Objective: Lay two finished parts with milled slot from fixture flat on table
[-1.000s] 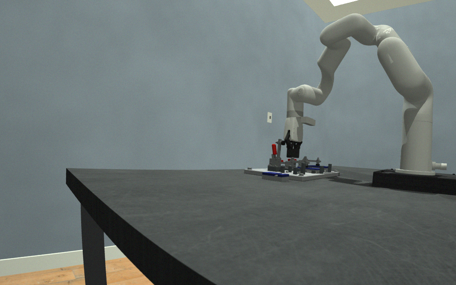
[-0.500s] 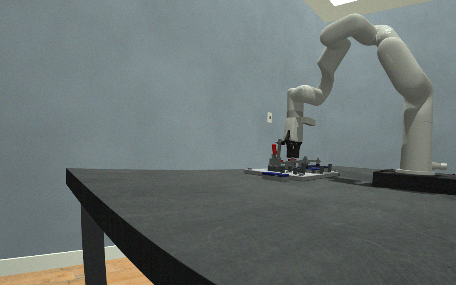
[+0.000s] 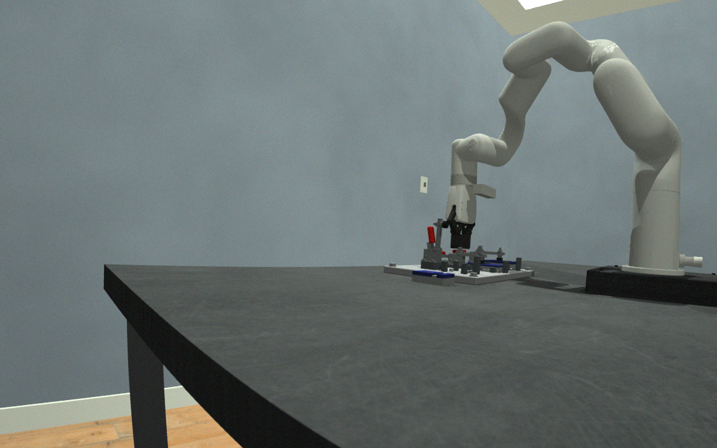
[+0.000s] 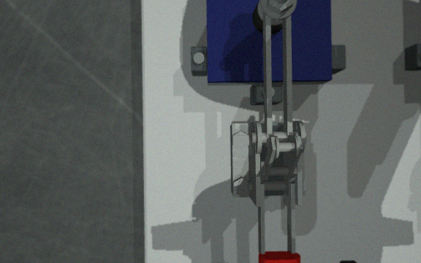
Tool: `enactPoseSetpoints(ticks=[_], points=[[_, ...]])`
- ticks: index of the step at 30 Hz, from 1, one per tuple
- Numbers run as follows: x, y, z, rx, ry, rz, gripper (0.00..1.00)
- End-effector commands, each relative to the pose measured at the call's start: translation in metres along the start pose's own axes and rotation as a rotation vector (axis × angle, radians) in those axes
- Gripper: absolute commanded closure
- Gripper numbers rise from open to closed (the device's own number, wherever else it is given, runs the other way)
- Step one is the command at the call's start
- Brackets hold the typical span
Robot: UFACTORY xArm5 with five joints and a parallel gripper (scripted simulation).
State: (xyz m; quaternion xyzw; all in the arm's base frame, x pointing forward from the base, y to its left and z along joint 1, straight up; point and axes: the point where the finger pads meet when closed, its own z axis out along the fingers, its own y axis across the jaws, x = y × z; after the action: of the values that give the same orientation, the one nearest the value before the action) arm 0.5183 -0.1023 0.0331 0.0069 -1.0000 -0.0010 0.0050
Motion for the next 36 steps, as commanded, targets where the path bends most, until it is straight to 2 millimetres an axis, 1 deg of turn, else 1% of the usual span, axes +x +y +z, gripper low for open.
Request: enactPoseSetpoints(ticks=[1, 15, 32, 33, 36], points=[[-0.001, 0.000, 0.003, 0.001, -0.003, 0.000, 0.52], [-0.003, 0.000, 0.023, 0.001, -0.003, 0.000, 0.52], [-0.003, 0.000, 0.024, 0.001, -0.003, 0.000, 0.52], [-0.003, 0.000, 0.024, 0.001, -0.003, 0.000, 1.00], [-0.003, 0.000, 0.024, 0.001, -0.003, 0.000, 1.00]])
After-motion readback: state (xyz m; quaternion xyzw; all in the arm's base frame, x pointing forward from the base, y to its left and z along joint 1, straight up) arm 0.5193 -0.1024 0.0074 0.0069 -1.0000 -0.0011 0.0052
